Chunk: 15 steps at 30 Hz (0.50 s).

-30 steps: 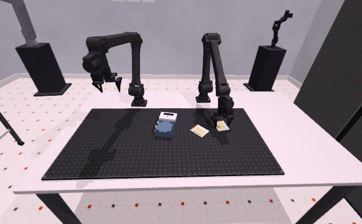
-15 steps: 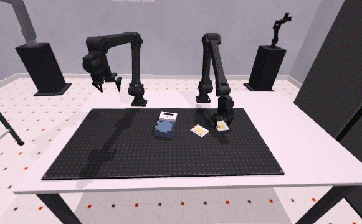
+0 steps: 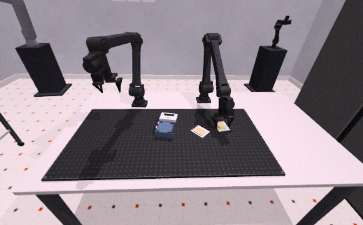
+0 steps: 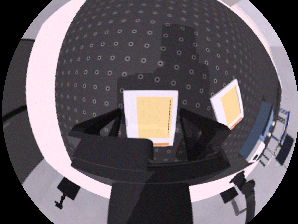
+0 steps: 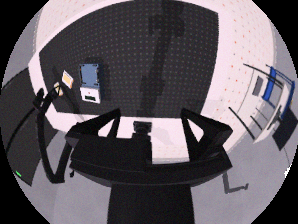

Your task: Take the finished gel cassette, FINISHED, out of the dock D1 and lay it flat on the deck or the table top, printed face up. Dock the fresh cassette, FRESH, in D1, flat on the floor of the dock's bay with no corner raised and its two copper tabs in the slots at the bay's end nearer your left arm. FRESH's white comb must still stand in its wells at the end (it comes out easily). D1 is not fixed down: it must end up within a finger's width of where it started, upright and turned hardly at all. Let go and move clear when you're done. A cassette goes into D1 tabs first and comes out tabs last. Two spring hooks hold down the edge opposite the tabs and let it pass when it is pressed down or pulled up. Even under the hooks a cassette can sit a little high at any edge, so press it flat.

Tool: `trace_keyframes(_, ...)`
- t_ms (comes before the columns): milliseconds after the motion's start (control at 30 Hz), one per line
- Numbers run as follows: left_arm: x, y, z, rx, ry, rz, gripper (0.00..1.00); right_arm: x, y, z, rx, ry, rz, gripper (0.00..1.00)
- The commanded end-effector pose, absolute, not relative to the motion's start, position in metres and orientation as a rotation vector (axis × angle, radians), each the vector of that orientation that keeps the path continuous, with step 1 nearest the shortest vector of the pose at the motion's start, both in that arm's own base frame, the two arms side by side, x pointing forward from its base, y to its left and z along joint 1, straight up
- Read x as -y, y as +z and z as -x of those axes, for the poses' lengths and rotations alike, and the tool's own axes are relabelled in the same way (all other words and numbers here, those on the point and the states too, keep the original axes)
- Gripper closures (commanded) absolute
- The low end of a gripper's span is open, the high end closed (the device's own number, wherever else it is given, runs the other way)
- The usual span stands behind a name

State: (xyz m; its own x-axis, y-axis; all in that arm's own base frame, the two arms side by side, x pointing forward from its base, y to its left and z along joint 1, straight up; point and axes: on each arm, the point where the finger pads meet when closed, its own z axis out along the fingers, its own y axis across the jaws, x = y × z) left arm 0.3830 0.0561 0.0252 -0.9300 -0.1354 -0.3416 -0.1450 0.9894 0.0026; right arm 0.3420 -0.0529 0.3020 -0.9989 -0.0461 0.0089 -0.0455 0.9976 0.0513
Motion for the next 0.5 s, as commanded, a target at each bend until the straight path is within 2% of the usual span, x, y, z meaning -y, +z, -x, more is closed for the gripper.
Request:
trace_keyframes(0, -0.0563, 0.0321, -0.3845, -2.778, 0.040, 0.202, 0.02, 0.0547, 0.3253, -0.3560, 3.171, -0.072, -0.094, 0.00)
trace_keyframes(467, -0.0561, 0.0359, -0.3832, -2.778, 0.040, 0.202, 0.02, 0.0547, 0.3253, -0.3560, 3.171, -0.072, -0.094, 0.00)
